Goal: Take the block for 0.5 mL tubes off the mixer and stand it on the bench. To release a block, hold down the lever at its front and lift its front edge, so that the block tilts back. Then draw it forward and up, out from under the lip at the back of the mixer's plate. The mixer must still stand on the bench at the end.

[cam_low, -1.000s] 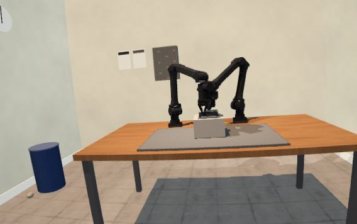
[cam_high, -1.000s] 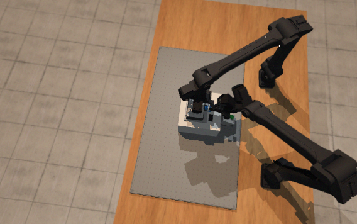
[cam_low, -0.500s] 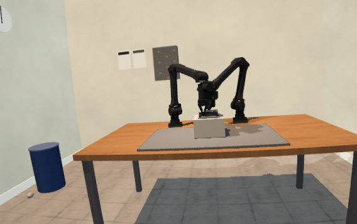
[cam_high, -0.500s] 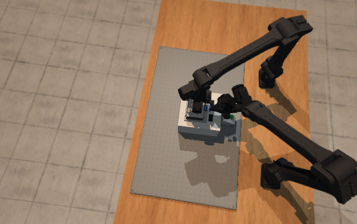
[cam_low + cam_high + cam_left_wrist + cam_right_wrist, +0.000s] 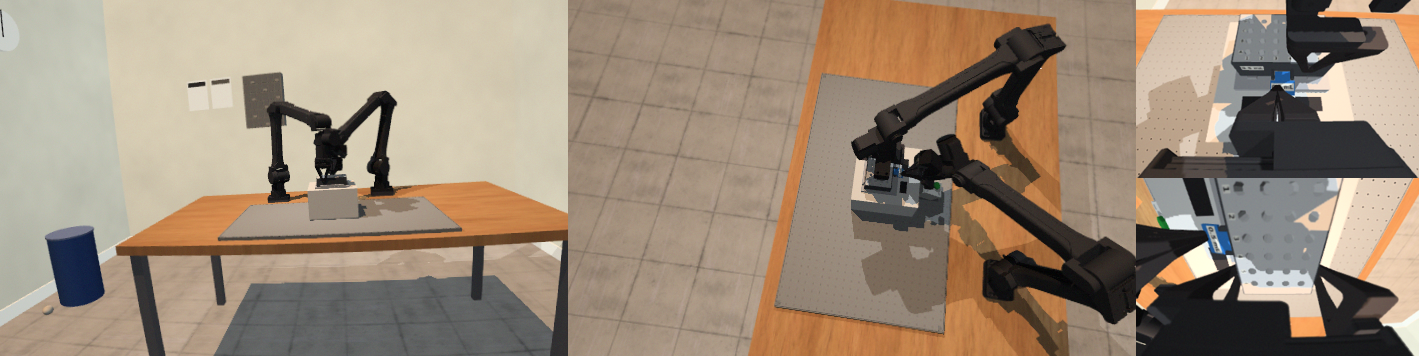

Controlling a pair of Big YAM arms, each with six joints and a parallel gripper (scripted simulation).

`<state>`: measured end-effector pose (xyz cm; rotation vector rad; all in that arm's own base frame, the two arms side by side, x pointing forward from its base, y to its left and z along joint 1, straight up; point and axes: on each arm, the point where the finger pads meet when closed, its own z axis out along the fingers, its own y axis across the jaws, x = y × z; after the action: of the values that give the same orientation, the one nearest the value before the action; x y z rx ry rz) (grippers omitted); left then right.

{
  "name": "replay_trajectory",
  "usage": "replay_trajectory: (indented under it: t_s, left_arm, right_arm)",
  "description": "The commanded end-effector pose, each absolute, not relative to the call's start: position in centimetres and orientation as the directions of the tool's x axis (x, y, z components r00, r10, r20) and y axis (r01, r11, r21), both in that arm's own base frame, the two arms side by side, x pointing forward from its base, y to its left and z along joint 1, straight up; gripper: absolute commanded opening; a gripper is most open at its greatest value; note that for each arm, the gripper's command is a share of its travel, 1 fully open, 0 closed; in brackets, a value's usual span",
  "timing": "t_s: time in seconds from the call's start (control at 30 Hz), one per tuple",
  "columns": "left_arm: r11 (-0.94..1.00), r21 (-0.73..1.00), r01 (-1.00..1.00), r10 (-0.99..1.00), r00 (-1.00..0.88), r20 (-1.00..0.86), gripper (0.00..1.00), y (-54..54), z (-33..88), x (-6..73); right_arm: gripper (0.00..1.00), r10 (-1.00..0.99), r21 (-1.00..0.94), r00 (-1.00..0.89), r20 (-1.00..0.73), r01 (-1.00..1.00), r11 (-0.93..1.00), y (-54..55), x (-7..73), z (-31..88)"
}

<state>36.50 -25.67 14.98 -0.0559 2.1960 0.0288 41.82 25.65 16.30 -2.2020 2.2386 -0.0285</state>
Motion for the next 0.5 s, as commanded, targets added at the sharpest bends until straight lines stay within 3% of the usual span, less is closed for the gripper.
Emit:
replay_trajectory:
  t_s: [0.0,0.47]
  left_arm:
    - [0.998,-0.009,-0.061,-0.043,-0.585,-0.810,0.00,-25.6,15.2,37.2]
    - [0.999,-0.002,-0.053,-0.033,-0.583,-0.812,0.00,-26.2,16.5,37.8]
  right_arm:
    - [0.00,-1.000,-0.036,-0.008,-0.013,-0.999,0.009,26.7,43.0,18.2]
    - [0.00,-1.000,-0.015,-0.016,-0.014,-1.000,0.017,26.1,43.3,18.2]
